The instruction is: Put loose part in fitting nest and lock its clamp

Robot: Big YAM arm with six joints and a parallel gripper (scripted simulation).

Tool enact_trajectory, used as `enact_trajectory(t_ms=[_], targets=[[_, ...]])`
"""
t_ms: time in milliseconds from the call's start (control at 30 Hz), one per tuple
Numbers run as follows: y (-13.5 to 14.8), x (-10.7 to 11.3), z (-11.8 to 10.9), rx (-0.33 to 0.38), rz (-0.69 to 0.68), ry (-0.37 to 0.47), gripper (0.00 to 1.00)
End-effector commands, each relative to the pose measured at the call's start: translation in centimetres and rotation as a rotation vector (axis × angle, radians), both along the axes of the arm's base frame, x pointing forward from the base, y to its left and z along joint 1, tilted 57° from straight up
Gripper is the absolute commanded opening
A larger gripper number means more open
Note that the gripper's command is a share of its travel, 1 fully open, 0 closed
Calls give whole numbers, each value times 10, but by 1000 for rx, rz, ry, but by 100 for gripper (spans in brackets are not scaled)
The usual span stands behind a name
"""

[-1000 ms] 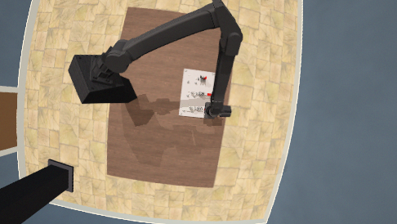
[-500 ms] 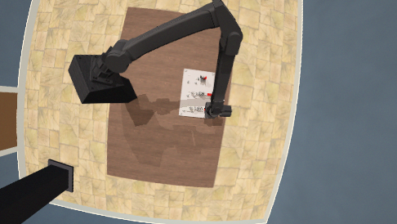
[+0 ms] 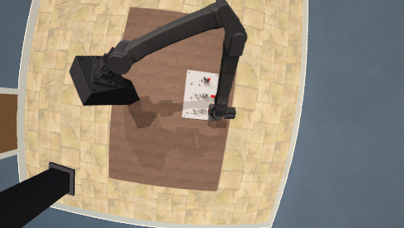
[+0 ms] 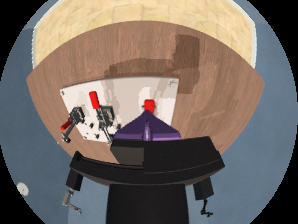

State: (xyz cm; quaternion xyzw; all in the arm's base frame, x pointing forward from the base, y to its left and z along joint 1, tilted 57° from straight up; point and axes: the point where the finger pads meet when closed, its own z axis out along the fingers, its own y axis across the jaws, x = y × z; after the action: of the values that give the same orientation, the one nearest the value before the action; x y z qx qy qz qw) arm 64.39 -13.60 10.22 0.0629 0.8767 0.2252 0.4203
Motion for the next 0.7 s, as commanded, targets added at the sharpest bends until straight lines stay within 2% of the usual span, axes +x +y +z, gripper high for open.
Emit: enact_trajectory(t_ms=[0,500,633,667], targets=[[-19,-6,13,-16,-21,-31,0],[-19,-6,11,-15,-21,-30,0],[-18,-5,-11,-1,-23,3,0],[-18,-5,-11,-1,-23,3,0]])
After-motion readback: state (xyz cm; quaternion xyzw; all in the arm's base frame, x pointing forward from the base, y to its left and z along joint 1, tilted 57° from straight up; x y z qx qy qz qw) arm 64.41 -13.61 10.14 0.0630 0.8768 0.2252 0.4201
